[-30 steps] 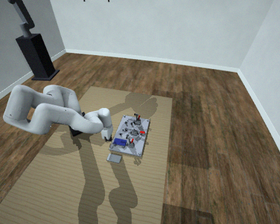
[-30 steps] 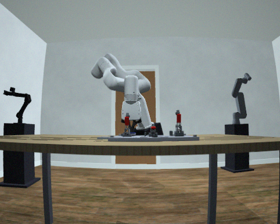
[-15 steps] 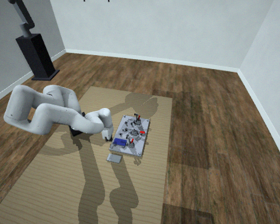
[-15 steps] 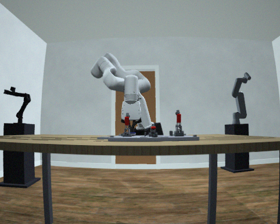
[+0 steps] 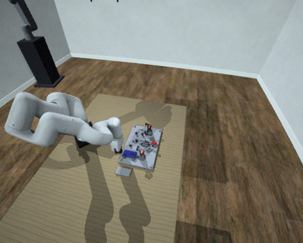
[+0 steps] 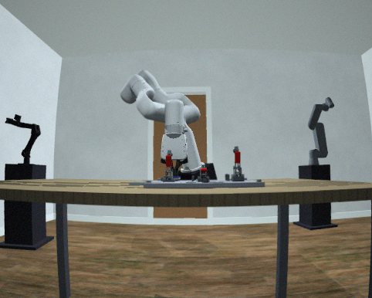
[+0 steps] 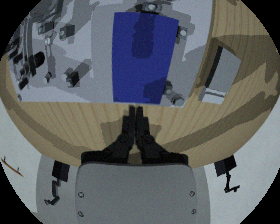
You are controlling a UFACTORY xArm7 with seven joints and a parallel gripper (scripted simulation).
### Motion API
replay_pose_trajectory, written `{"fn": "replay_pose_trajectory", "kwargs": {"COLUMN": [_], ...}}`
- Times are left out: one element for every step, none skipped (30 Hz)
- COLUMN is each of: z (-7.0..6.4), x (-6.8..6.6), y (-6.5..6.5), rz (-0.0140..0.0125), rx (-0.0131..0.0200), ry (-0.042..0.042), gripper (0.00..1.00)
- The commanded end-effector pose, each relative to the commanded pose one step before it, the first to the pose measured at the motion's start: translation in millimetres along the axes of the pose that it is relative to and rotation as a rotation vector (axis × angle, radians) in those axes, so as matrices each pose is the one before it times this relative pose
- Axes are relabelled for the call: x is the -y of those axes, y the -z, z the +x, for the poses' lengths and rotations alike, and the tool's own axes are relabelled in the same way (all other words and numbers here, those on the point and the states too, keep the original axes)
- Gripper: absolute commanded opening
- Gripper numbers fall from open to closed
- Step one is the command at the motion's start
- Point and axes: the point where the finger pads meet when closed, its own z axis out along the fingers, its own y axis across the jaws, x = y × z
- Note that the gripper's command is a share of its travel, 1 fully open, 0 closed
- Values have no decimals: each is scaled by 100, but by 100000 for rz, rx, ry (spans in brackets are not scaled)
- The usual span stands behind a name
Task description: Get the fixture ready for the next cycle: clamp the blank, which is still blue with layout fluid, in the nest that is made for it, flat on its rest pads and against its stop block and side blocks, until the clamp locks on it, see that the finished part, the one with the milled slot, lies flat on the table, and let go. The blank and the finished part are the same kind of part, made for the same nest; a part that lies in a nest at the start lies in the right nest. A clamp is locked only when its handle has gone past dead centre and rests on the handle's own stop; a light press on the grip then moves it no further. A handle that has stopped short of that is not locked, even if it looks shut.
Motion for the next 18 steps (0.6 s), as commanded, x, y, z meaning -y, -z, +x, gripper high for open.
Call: {"fn": "replay_pose_trajectory", "kwargs": {"z": [88, 0, 0, 6, 35, 68, 90, 90, 69, 35, 6, 0, 0, 0, 0, 0, 0, 0], "x": [-5, 0, 0, 0, 0, 0, 0, 0, 0, 0, 0, 0, 0, 0, 0, 0, 0, 0], "y": [39, 0, 0, 0, 0, 0, 0, 0, 0, 0, 0, 0, 0, 0, 0, 0, 0, 0], "rz": [-24, 0, 0, 0, 0, 0, 0, 0, 0, 0, 0, 0, 0, 0, 0, 0, 0, 0], "rx": [-191, 0, 0, 0, 0, 0, 0, 0, 0, 0, 0, 0, 0, 0, 0, 0, 0, 0], "ry": [29, 0, 0, 0, 0, 0, 0, 0, 0, 0, 0, 0, 0, 0, 0, 0, 0, 0], "gripper": [0, 0, 0, 0, 0, 0, 0, 0, 0, 0, 0, 0, 0, 0, 0, 0, 0, 0]}}
